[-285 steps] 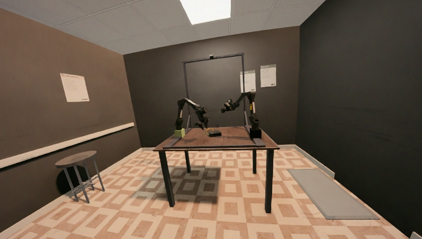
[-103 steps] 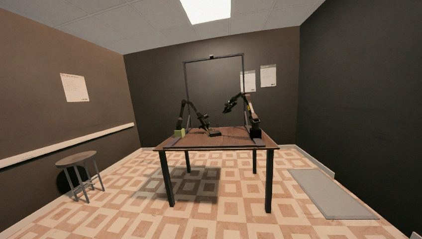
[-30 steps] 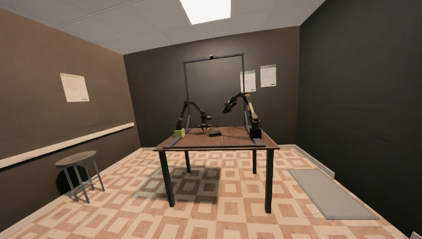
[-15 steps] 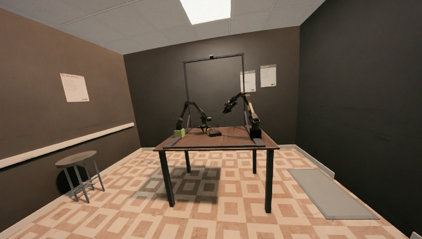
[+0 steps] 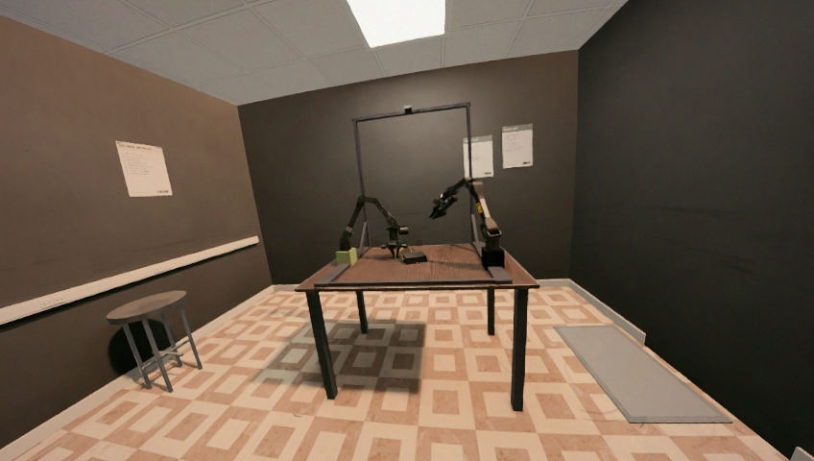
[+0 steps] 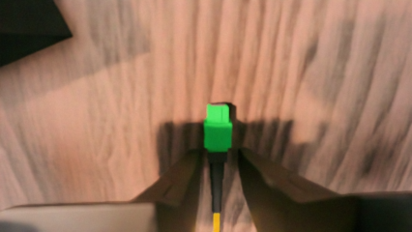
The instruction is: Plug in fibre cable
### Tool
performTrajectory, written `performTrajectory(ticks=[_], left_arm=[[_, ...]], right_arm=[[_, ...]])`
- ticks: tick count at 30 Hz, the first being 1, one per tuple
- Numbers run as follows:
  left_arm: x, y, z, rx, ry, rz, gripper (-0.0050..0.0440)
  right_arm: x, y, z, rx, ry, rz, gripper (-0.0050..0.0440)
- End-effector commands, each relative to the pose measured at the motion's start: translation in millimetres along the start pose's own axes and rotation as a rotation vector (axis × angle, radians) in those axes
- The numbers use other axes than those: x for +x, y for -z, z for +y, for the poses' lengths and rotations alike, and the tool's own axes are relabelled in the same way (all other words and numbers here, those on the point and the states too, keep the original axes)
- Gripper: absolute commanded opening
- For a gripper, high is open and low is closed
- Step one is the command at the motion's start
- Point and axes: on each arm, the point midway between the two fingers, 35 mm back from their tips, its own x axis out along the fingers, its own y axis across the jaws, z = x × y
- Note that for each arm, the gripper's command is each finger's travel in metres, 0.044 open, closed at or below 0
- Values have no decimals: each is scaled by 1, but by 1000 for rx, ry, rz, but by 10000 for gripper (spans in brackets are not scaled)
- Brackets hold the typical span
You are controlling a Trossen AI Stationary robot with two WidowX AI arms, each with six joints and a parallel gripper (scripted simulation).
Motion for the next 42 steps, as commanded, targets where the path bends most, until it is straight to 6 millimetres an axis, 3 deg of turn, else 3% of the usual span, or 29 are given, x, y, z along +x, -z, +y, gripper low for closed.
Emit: performTrajectory(ticks=[1,13,17,23,28,30,36,38,42], left_arm=[[-6,-8,0,-21,15,-8,440],[-6,-8,0,-21,15,-8,440],[-6,-8,0,-21,15,-8,440],[-6,-8,0,-21,15,-8,440],[-6,-8,0,-21,15,-8,440],[-6,-8,0,-21,15,-8,440],[-6,-8,0,-21,15,-8,440],[-6,-8,0,-21,15,-8,440],[-6,-8,0,-21,15,-8,440]], right_arm=[[-6,1,5,4,-23,7,66],[-6,1,5,4,-23,7,0],[-6,1,5,4,-23,7,-1],[-25,2,10,8,-44,13,-3],[-59,1,9,8,-44,13,-5],[-59,0,10,7,-44,13,-13],[-38,-38,6,2,-5,1,-50],[-38,-38,6,2,-5,1,-50],[-31,-79,14,3,-12,0,-50]])
